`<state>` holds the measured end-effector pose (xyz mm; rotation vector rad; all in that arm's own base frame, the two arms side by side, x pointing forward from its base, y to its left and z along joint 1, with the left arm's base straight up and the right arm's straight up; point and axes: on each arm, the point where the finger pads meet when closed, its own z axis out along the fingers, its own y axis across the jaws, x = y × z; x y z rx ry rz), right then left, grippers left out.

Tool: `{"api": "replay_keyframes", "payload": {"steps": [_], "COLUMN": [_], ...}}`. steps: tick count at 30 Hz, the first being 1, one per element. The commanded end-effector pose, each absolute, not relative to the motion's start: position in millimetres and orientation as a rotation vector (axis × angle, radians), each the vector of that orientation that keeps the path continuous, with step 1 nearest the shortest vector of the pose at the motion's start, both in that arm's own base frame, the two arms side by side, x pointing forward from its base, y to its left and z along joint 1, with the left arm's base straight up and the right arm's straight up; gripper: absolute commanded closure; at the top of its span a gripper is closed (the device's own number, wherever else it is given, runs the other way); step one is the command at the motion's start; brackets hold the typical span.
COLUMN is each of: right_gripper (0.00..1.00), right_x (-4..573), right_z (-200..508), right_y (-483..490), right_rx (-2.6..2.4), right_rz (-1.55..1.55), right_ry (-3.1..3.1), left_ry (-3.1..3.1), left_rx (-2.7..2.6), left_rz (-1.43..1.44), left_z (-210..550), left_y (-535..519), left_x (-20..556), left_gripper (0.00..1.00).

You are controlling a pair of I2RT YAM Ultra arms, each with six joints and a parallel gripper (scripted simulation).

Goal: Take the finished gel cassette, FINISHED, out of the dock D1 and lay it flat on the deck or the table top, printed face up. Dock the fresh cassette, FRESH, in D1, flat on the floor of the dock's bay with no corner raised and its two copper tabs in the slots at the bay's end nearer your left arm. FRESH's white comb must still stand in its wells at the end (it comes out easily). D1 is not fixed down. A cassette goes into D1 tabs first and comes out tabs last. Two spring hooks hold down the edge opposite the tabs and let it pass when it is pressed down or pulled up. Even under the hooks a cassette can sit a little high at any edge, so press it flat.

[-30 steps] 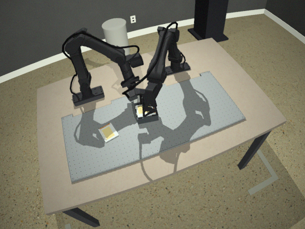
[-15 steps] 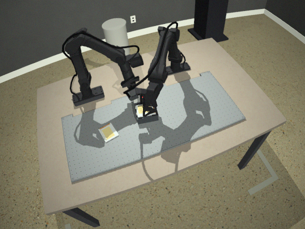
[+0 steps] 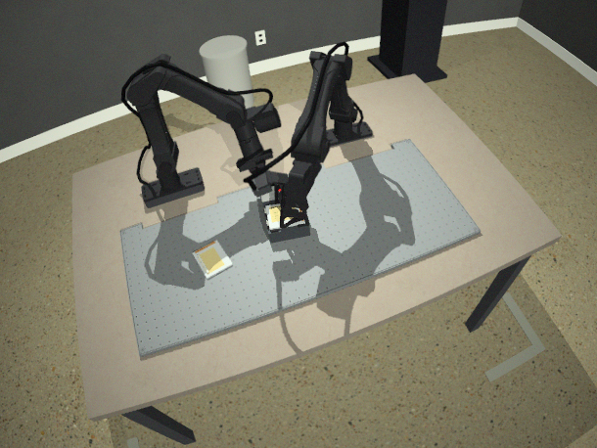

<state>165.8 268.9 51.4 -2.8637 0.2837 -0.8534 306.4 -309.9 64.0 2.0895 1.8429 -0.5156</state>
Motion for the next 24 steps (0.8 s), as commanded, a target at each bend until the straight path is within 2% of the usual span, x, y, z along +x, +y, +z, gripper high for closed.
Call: {"api": "replay_keyframes", "payload": {"steps": [1,24], "right_gripper": [1.00,1.00], "right_x": [121.1,121.1], "right_z": [-5.0,-5.0], "right_y": [234.7,234.7], "right_rx": [-3.091,-3.091], "right_rz": [-0.573,-0.573], "right_ry": [0.184,0.184], "left_ry": [1.811,1.787], "left_rx": [2.050,2.023], "left_rz": [-0.540,-0.579], "left_z": [79.8,82.0], "left_y": [-308.3,-307.5], "left_x": [309.1,309.2], "left_gripper": [1.00,1.00]}}
